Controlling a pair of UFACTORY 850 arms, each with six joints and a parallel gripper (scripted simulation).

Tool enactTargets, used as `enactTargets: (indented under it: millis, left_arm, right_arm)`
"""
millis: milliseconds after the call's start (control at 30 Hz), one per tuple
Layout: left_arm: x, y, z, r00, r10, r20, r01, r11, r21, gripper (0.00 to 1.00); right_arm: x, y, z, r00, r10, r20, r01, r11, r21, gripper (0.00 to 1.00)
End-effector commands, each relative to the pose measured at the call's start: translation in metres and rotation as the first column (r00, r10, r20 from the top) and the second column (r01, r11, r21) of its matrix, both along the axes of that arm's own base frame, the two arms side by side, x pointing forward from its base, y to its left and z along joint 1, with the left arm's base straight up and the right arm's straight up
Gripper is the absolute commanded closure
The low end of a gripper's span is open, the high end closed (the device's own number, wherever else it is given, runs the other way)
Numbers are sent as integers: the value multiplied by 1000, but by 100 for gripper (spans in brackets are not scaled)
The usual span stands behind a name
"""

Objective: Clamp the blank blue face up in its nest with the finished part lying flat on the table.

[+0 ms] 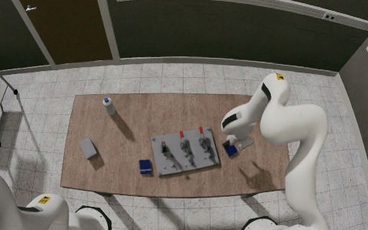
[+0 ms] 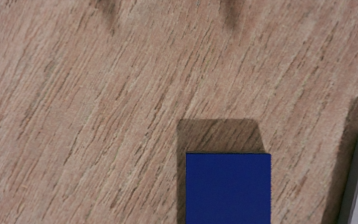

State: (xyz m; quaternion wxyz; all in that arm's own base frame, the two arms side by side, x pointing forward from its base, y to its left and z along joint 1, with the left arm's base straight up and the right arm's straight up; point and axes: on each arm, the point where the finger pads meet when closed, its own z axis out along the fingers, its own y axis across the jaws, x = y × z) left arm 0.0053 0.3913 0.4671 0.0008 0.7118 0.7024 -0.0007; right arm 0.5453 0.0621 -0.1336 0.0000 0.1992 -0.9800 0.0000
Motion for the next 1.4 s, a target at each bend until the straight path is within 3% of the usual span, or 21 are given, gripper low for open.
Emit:
enactTargets:
  millis: [0,633,1367]
  left_arm:
    - [0,0,1,1000,0,0,0,1000,2,0]
    - [0,0,1,1000,0,0,0,1000,2,0]
    - [0,0,1,1000,0,0,0,1000,2,0]
  right_arm:
    - [1,0,-10,1000,0,2,0,1000,0,0]
    - [1,0,-40,1000,0,2,0,1000,0,0]
    - [1,0,-44,1000,0,2,0,1000,0,0]
